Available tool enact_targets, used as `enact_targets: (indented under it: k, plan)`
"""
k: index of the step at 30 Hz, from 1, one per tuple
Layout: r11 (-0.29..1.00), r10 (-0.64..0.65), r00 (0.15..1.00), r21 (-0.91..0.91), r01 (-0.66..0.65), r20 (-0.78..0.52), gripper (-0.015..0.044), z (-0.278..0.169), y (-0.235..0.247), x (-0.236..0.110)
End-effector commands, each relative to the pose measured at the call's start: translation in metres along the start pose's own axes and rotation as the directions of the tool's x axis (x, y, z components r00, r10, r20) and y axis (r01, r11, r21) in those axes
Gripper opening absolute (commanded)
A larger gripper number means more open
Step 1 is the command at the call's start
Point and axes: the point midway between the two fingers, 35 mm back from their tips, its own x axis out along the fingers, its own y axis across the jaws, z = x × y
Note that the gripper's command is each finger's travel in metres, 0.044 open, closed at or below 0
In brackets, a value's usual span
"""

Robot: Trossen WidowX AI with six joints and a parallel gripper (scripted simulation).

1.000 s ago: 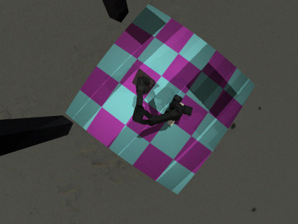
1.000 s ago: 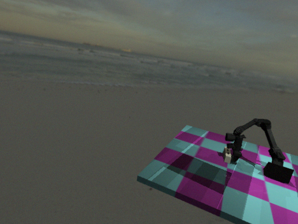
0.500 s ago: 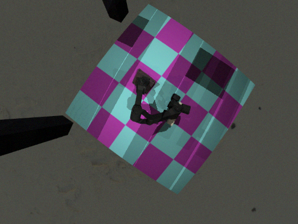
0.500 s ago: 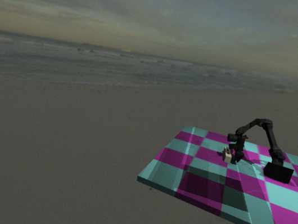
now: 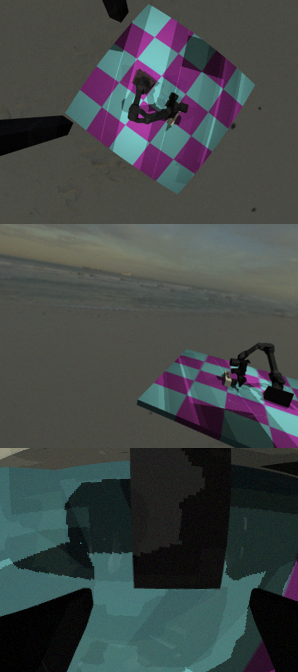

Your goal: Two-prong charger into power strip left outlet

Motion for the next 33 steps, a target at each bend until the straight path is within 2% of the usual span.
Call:
enact_targets:
  k: [1,17,21,25,27,33]
  plan:
    - [1.000,0.004,1.000,0.006,-0.004,-0.001,0.0440,-0.007,0.000,0.001]
    - [1.000,-0.003,1.000,0.002,0.003,0.012,0.0440,-0.018,0.000,0.000]
    - [0.996,-0.052,0.964,0.090,0.030,0.261,0.0440,-0.008,0.001,-0.031]
    - [0.980,-0.099,0.853,0.199,-0.006,0.512,0.0440,-0.004,0.002,-0.070]
    - [0.976,-0.106,0.828,0.217,-0.019,0.550,0.0440,-0.005,0.002,-0.076]
    - [0.976,-0.106,0.828,0.217,-0.019,0.550,0.0440,-0.005,0.002,-0.076]
